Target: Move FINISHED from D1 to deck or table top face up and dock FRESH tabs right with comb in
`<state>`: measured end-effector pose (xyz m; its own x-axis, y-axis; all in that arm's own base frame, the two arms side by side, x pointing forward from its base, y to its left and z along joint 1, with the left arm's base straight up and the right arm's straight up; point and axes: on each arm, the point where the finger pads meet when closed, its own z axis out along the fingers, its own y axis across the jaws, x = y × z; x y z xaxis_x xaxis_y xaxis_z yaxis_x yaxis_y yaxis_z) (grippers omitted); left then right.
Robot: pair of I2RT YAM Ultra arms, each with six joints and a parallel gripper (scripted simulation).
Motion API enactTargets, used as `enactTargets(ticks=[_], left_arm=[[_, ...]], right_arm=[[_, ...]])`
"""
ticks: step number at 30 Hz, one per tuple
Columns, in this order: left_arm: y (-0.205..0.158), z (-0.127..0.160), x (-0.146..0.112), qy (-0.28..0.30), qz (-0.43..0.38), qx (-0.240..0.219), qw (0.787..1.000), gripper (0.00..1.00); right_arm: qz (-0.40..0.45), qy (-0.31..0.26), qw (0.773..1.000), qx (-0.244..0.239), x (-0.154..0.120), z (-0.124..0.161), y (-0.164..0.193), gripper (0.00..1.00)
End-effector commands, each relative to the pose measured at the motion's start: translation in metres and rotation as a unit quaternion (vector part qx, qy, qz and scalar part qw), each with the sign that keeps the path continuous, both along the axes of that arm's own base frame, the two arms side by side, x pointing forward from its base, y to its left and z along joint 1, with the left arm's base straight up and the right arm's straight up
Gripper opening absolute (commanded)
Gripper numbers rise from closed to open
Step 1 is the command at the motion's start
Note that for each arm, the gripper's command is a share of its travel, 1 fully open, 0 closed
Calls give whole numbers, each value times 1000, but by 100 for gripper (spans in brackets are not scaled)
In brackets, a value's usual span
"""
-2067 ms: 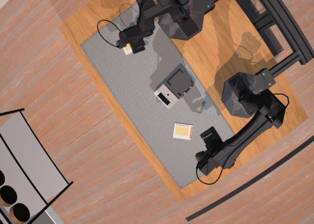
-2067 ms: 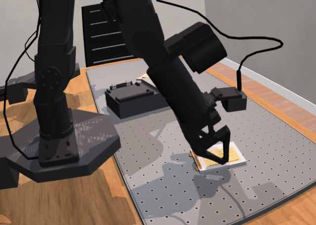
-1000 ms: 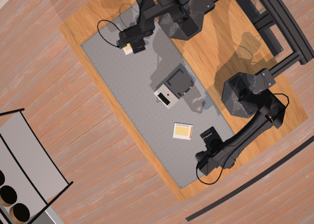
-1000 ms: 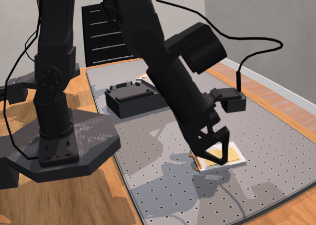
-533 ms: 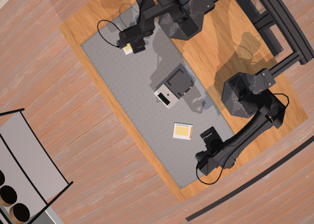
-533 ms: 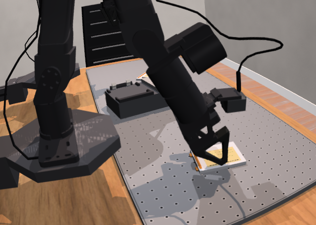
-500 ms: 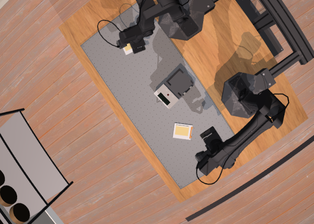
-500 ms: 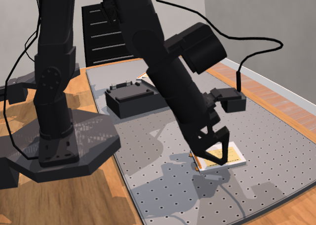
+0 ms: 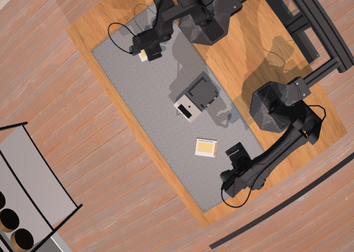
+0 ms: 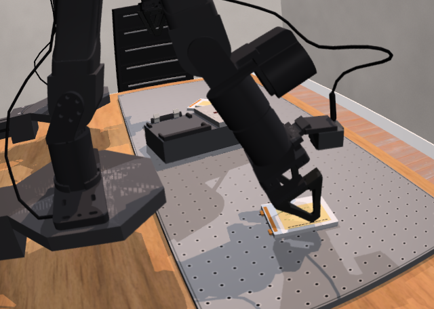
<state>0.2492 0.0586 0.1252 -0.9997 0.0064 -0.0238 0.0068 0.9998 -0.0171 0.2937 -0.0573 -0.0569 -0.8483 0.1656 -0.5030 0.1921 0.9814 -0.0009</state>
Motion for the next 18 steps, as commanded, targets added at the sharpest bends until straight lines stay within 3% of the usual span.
enactTargets(ticks=[1,18], left_arm=[[0,7,-2,-12,1,-1,1000,100],[0,7,-2,-12,1,-1,1000,100]], right_arm=[[0,-24,1000,-5,16,14,-4,98],[0,-24,1000,-5,13,13,-3,98]])
